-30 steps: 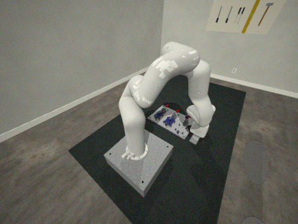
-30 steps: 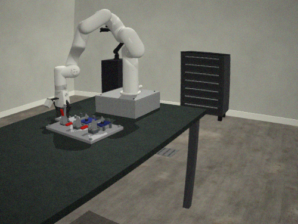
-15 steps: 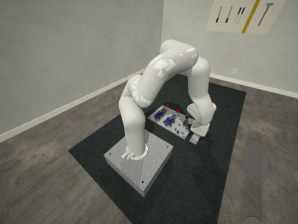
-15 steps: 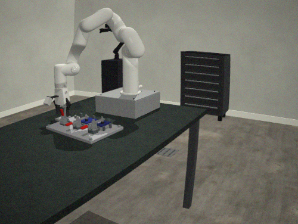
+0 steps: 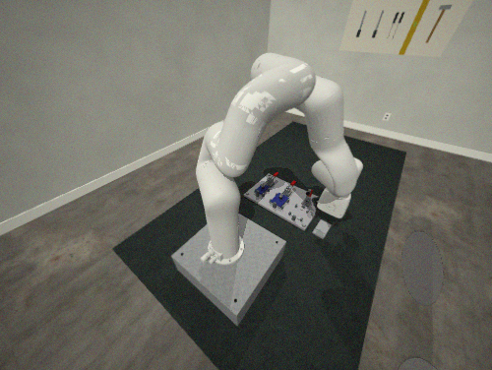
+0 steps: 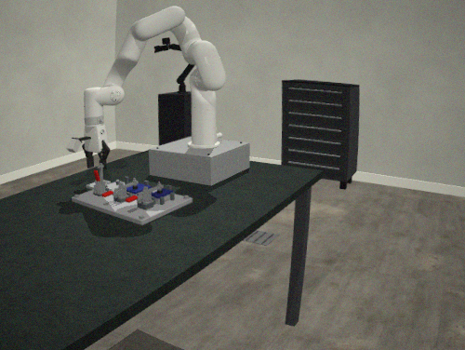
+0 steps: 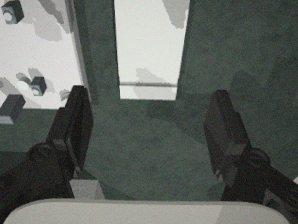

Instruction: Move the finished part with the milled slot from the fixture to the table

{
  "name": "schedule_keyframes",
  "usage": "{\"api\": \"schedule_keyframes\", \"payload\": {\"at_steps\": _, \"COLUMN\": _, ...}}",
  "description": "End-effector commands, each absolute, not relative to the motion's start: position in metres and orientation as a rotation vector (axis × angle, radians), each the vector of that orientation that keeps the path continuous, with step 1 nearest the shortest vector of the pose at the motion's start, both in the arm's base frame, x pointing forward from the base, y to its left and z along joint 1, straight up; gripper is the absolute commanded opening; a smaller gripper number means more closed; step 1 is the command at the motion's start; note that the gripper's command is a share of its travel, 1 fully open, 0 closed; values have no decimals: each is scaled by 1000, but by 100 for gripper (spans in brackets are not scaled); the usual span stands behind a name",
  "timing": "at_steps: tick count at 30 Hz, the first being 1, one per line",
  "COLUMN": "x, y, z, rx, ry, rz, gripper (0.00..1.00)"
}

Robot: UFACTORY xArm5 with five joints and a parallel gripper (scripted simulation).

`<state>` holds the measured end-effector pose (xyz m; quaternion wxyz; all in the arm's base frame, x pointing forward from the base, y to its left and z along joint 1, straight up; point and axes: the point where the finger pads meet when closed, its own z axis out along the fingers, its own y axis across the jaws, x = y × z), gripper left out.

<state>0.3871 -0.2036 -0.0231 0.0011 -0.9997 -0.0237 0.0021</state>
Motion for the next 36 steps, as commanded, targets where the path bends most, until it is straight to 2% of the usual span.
{"api": "schedule_keyframes", "payload": {"at_steps": 1, "x": 388, "y": -204, "z": -7, "rx": -3140, "ry": -74, "rz": 3, "gripper": 81}}
{"api": "schedule_keyframes", "payload": {"at_steps": 14, "x": 388, "y": -204, "z": 18, "rx": -3140, "ry": -74, "rz": 3, "gripper": 81}}
{"api": "schedule_keyframes", "payload": {"at_steps": 36, "x": 388, "y": -204, "z": 21, "rx": -3140, "ry": -74, "rz": 2, "gripper": 81}}
